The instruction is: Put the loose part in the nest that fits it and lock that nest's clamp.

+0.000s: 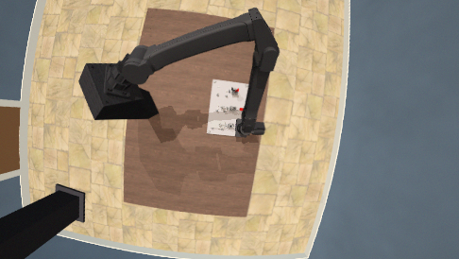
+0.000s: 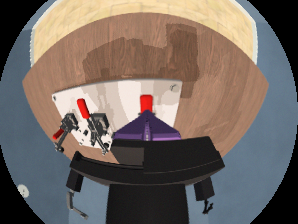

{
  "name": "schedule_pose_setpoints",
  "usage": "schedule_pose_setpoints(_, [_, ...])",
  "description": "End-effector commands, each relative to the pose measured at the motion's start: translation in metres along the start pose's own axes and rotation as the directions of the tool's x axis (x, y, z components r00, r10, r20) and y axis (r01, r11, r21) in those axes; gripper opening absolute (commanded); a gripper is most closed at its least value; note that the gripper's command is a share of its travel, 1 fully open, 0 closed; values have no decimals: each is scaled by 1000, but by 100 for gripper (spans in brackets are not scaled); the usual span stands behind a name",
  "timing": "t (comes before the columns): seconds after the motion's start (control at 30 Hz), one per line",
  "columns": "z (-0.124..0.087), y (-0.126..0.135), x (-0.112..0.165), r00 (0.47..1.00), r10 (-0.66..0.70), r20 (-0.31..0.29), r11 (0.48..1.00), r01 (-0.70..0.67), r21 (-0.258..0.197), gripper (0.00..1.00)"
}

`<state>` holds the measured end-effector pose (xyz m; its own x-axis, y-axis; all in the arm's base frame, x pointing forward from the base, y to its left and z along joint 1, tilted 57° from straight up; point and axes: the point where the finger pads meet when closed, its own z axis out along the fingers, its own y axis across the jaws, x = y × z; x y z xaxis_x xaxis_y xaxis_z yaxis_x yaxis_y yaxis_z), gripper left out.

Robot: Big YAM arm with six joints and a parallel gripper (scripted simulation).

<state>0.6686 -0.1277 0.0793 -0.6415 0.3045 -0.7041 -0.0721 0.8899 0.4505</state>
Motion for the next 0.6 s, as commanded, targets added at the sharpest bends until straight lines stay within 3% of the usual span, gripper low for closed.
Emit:
schedule_pose_setpoints(0.0, [4,13,-12,1000,-18,23,1000,19,-10,0])
schedule_pose_setpoints(0.57, [12,7,-3,1000,-7,7,1000,7,-8,0])
